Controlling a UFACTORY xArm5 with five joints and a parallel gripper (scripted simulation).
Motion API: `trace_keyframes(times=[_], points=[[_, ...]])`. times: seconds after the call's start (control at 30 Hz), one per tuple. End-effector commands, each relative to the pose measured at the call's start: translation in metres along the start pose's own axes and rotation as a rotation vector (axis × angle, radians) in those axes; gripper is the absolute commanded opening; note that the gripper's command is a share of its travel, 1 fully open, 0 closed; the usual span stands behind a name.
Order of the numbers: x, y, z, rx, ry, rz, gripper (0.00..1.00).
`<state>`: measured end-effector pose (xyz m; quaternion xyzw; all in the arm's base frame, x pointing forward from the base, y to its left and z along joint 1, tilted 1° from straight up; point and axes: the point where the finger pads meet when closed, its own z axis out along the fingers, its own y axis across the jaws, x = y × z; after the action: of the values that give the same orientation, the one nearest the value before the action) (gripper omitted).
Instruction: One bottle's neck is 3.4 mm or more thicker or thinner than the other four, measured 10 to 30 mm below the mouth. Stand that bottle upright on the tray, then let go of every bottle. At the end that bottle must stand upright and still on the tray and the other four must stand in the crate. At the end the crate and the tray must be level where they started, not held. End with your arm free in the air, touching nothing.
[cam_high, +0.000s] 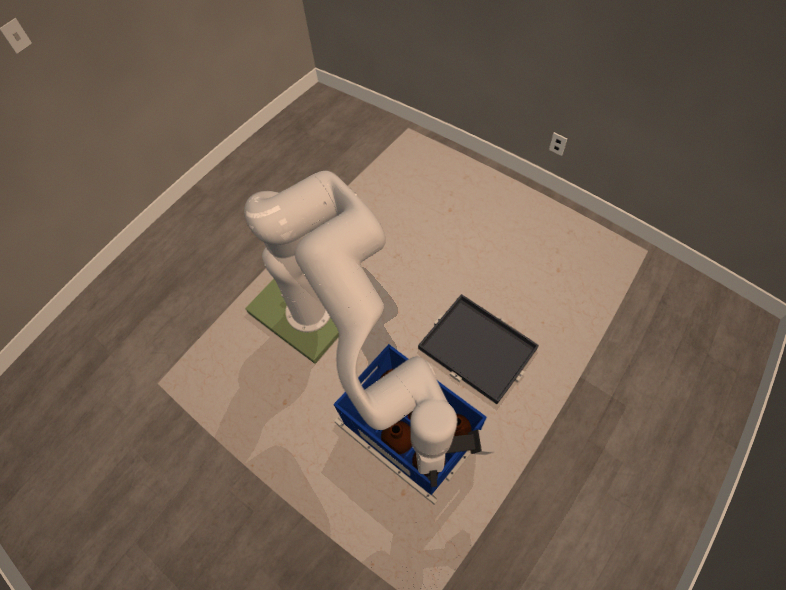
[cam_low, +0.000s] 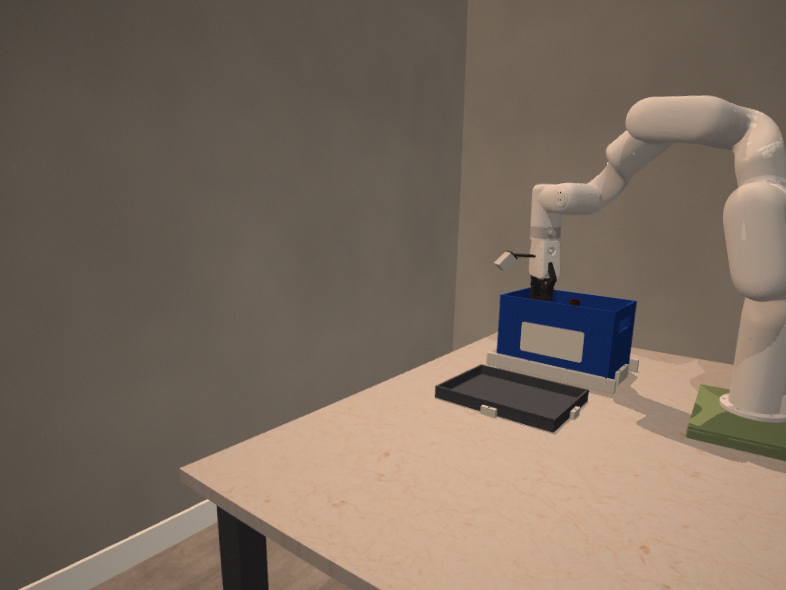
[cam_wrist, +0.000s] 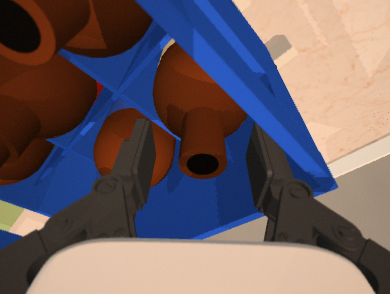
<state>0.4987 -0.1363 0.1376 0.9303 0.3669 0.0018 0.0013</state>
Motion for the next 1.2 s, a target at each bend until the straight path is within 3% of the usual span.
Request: trace_keyframes(times=[0.0,0.23,0.63,1.17], points=[[0.001,0.001,-0.004,-0.004,0.002,0.0,0.65],[0.001,0.001,-0.012,-0.004,0.002,0.0,0.65],[0.0,0.001,-0.049,-0.004,0.002,0.0,0.65],[0.0,0.001,-0.083,-0.004,0.002,0.0,0.65]])
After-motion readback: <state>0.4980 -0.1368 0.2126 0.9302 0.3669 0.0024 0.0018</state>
